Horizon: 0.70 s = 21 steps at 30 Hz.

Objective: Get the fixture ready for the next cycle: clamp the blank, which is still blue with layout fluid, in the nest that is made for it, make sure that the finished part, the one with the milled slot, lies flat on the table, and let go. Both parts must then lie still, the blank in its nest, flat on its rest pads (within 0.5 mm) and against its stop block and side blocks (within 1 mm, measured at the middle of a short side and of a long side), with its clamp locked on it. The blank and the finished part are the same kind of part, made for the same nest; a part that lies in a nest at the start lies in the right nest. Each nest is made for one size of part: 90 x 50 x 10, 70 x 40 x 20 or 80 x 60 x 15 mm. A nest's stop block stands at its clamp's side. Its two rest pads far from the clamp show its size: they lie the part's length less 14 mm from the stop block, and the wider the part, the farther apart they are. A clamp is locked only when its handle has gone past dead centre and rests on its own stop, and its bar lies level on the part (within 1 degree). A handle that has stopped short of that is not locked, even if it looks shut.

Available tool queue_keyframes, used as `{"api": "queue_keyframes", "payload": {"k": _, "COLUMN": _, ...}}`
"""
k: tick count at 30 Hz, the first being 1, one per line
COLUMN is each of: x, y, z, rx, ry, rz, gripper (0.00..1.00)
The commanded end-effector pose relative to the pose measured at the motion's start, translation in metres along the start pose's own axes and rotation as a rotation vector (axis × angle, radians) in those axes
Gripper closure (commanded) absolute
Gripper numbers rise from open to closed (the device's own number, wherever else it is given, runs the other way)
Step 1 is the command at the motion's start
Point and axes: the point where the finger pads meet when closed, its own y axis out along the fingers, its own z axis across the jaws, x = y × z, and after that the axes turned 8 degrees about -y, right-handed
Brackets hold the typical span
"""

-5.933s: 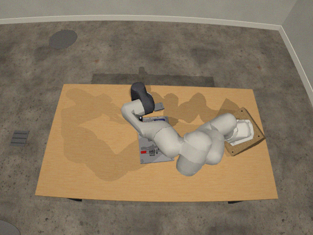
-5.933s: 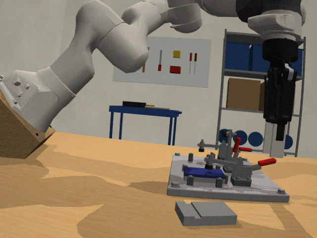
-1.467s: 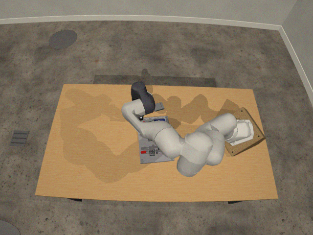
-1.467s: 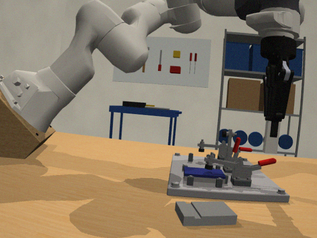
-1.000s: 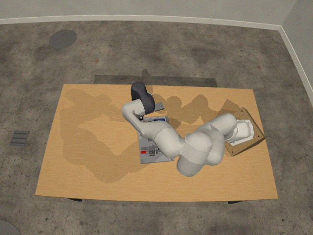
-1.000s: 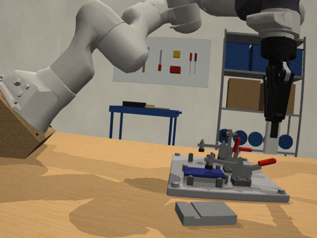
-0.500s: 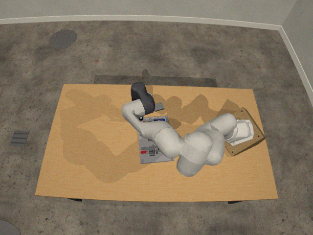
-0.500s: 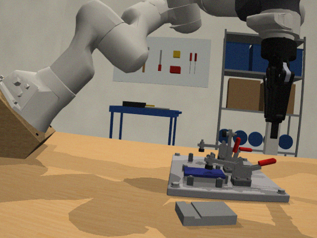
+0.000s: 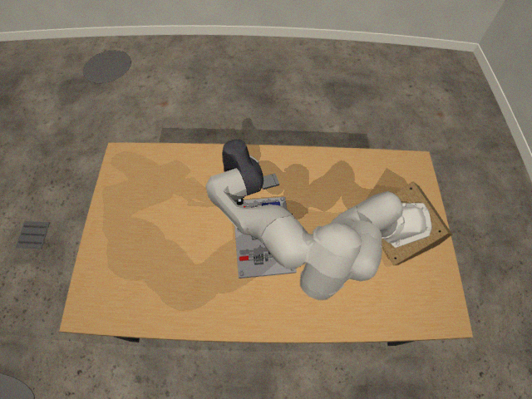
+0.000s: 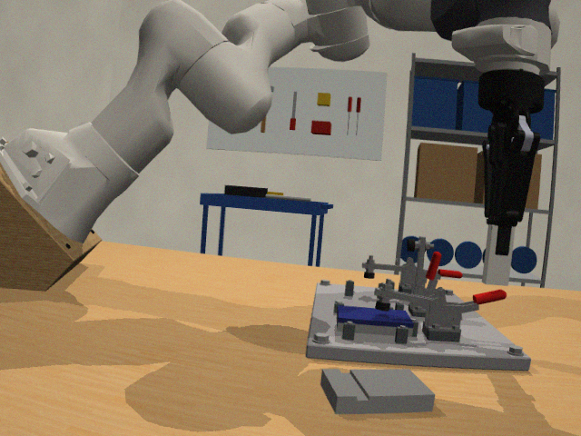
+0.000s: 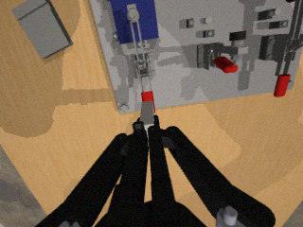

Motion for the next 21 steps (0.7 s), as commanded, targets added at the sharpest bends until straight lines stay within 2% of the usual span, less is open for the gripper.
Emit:
{"api": "queue_keyframes", "payload": {"k": 1, "x": 0.0011, "y": 0.0014, "z": -0.0002, "rx": -0.001, "ry": 0.002, "rz": -0.004, "gripper": 1.0}}
{"api": "queue_keyframes", "payload": {"k": 21, "x": 0.0011, "y": 0.0034, "z": -0.0002, "rx": -0.001, "ry": 0.002, "rz": -0.004, "gripper": 1.0}}
